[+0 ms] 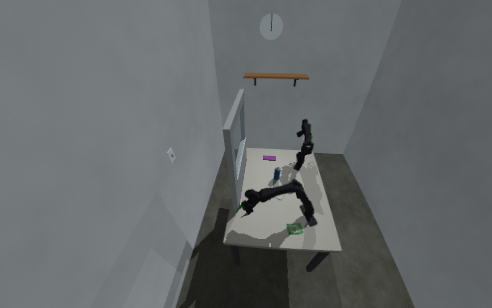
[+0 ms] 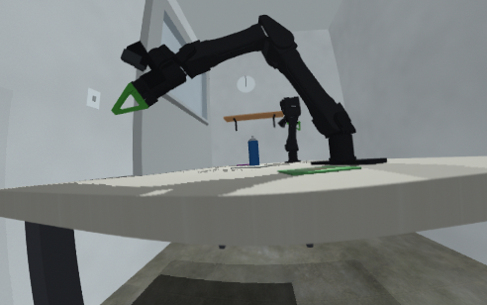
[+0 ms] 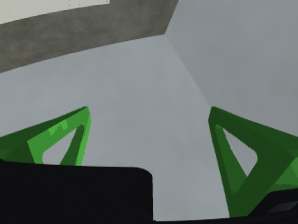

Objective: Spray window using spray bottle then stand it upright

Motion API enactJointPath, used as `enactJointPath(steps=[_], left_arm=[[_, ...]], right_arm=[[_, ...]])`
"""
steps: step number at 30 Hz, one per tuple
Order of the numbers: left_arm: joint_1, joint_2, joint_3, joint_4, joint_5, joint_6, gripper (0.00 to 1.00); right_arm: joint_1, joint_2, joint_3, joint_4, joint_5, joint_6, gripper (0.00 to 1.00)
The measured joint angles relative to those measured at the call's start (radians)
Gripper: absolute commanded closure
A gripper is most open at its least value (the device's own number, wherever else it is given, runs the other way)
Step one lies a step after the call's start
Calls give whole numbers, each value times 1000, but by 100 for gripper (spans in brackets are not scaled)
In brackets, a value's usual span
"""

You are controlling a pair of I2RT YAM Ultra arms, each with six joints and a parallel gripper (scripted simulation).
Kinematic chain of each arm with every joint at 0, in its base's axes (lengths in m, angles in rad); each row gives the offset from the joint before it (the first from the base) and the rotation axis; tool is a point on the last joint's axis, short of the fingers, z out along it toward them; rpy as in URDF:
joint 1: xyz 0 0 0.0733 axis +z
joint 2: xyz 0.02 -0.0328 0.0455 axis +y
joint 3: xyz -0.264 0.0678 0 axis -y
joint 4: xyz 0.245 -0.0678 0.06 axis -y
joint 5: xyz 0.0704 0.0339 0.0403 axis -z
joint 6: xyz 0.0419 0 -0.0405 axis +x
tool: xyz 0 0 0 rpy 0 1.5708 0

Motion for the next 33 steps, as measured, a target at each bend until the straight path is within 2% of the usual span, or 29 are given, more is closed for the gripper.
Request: enactJointPath(steps=[20,25,33], left_arm=[[3,-7,-11,5,3,6,44],[14,-48,-56,15,20,46,44],[37,-179,-133,56,51,129,44]], right_arm=[[13,5,-5,13,-7,19,0],[68,14,-11,81,-46,119,0],[200,31,-32,224,-110,333,0]])
